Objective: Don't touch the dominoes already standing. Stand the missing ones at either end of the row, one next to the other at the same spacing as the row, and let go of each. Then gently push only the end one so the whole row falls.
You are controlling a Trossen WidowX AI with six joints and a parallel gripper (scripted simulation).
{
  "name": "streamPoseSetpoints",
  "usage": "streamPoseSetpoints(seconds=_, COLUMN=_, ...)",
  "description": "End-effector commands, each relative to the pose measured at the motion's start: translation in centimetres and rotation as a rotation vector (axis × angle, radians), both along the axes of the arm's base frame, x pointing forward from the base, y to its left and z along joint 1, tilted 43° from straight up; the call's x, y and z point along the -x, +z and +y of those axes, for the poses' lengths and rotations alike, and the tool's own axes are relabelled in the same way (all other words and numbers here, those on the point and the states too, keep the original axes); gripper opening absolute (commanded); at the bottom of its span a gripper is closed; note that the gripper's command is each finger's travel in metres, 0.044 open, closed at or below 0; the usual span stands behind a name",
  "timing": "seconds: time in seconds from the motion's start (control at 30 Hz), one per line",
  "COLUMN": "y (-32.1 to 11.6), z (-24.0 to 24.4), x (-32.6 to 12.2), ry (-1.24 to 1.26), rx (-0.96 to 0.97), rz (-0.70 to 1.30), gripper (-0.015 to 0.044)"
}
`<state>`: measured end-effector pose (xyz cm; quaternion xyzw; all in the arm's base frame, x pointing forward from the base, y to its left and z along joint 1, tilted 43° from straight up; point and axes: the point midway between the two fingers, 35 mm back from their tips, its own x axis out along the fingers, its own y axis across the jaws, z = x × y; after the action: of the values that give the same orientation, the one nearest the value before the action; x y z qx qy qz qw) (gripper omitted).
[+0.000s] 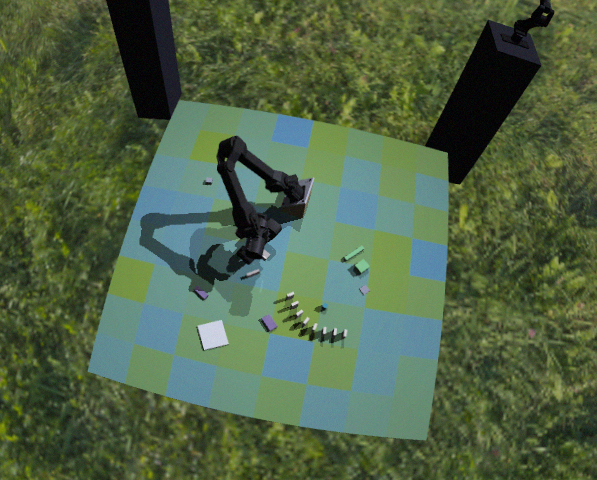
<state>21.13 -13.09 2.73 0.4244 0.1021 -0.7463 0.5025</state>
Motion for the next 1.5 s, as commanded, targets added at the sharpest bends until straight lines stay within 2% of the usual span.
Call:
streamPoseSetpoints(seconds=0.0, y=-0.5, z=-0.5, x=0.4, ry=-0.001, rx=0.002, rz=0.009, gripper=0.044)
streamPoseSetpoints(seconds=0.43, y=-1.1, z=-1.0, x=0.6, ry=-0.001, rx=0.003, rz=0.009, gripper=0.044)
streamPoseSetpoints(seconds=0.8, y=-1.1, z=-1.0, x=0.6, ry=-0.001, rx=0.003, rz=0.009, gripper=0.0151)
streamPoseSetpoints(seconds=1.03, y=-1.1, z=-1.0, x=0.6, ry=-0.001, rx=0.003, rz=0.009, gripper=0.0107)
streamPoseSetpoints(seconds=1.23, y=-1.0, z=-0.9, x=0.4, ry=-0.001, rx=0.001, rz=0.009, gripper=0.0107)
streamPoseSetpoints(seconds=1.47, y=6.3, z=5.5, x=-2.2, ry=0.002, rx=-0.019, rz=0.006, gripper=0.0107)
